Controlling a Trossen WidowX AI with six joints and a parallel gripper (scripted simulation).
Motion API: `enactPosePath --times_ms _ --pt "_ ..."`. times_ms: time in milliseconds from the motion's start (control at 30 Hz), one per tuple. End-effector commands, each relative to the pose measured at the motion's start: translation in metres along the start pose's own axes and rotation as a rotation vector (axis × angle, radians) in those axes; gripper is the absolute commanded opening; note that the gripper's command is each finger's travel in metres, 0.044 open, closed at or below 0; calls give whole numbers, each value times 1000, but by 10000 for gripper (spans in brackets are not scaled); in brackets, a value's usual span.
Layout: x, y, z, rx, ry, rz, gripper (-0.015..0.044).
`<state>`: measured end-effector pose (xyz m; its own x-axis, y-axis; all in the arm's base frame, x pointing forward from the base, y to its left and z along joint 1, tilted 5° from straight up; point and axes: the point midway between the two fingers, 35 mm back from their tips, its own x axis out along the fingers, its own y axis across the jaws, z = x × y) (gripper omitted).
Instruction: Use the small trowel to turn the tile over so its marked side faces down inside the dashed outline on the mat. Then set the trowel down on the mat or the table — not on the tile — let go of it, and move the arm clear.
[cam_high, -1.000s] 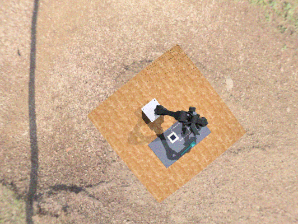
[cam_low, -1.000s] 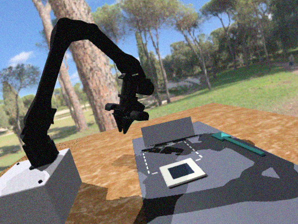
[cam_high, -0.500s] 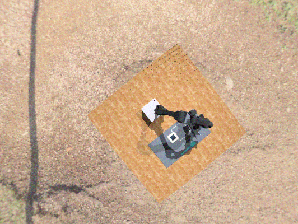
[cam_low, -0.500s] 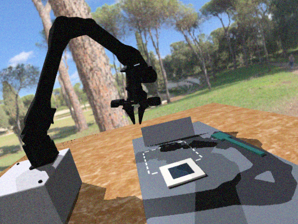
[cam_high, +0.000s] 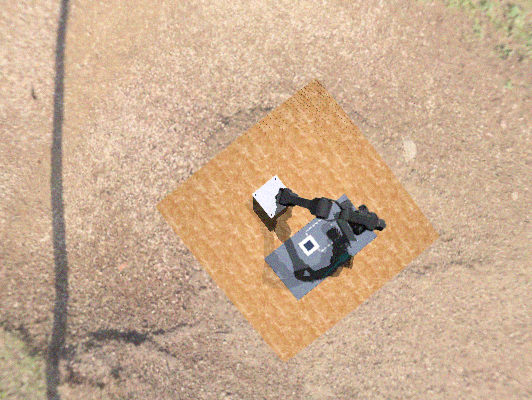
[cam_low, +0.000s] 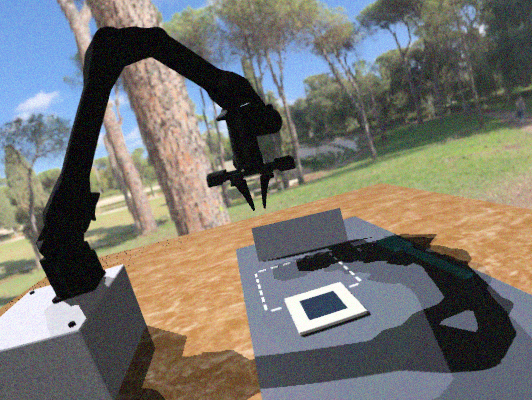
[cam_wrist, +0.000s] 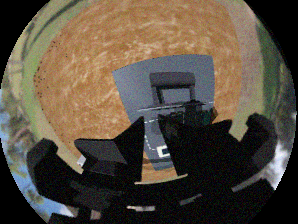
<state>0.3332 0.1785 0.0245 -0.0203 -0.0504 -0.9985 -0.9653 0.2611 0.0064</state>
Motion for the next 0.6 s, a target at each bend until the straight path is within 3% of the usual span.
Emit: enactPosePath --times_ms 0,567 --pt "0 0 0 0 -1 -2 100" --pt "16 0 6 -6 -3 -8 100"
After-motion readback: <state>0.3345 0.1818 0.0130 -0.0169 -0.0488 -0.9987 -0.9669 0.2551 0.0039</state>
